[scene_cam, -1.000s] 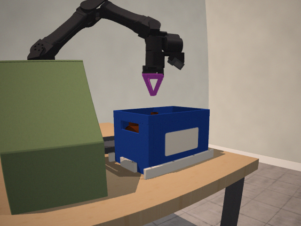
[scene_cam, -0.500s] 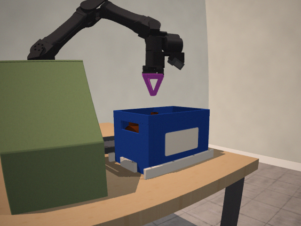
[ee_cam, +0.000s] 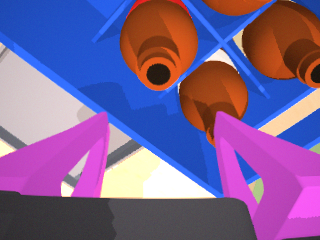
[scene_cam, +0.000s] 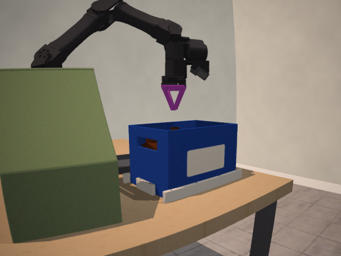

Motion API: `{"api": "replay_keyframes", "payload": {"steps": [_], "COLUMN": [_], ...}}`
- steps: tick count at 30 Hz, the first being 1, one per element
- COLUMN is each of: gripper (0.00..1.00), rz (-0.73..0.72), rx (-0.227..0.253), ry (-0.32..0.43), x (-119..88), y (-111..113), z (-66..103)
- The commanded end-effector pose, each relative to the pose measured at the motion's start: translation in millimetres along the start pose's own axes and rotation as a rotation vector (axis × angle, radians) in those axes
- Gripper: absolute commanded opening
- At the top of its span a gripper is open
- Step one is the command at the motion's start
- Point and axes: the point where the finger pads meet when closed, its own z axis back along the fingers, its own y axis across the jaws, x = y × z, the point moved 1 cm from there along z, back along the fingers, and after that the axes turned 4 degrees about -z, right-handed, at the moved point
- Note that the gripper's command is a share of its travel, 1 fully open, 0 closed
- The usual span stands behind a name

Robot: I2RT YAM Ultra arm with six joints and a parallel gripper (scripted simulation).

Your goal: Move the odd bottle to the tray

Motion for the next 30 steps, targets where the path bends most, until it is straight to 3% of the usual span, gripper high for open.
{"api": "replay_keyframes", "payload": {"steps": [1, 4, 11, 12, 17, 21, 26, 28, 29, 30], "gripper": [0.61, 0.61, 0.61, 0.61, 0.61, 0.61, 0.61, 0.61, 0.61, 0.61], "rz": [-0.005, -0.006, -0.006, 0.003, -0.009, -0.006, -0.013, -0.013, 0.010, 0.007], "rx": [0.006, 0.016, 0.006, 0.027, 0.001, 0.022, 0.004, 0.004, 0.032, 0.030], "ry": [-0.011, -0.023, -0.010, -0.044, -0.001, -0.032, -0.005, -0.005, -0.052, -0.049], "x": [3, 5, 3, 8, 1, 7, 2, 2, 10, 9], "y": [0, 1, 0, 6, -1, 2, -2, -2, 10, 8], "z": [-4.2, -2.3, -15.1, -1.8, -26.2, -18.2, -34.2, -34.2, -16.8, -18.3]}}
